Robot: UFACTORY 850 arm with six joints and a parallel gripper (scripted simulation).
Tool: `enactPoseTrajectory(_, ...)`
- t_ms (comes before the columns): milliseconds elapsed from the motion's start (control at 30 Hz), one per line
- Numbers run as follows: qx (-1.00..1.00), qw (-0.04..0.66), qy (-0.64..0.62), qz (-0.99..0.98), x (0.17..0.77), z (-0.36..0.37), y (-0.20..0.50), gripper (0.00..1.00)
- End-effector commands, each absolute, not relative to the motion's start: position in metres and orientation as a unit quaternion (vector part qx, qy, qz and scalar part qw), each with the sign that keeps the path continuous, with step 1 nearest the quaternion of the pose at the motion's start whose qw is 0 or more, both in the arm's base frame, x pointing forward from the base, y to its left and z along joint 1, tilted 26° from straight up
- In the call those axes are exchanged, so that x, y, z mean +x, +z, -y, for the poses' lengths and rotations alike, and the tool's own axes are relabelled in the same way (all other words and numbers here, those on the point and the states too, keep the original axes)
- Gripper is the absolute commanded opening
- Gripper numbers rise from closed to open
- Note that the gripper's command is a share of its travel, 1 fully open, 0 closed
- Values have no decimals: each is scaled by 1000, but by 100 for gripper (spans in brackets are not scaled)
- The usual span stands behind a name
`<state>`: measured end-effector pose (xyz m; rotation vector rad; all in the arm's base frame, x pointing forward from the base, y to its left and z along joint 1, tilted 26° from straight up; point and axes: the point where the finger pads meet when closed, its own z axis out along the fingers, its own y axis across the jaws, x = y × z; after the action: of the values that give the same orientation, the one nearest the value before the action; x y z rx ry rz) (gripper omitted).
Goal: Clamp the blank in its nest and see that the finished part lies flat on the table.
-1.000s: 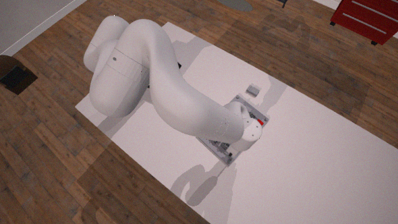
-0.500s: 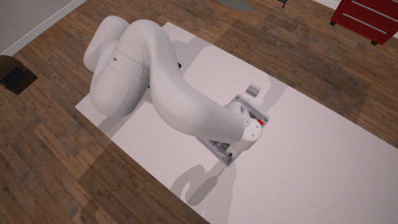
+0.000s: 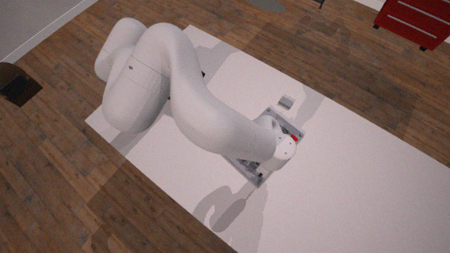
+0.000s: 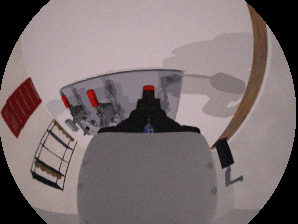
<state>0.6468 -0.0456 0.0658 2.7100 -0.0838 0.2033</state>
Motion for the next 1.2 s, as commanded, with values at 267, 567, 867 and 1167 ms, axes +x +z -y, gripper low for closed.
enactPoseTrajectory(267,975,210,73,30,647,46,64,0)
enactPoseTrajectory(567,975,210,73,30,647,46,64,0)
enactPoseTrajectory(867,975,210,73,30,646,45,67,0)
enactPoseTrajectory(1167,975,210,73,30,643,35,88,0)
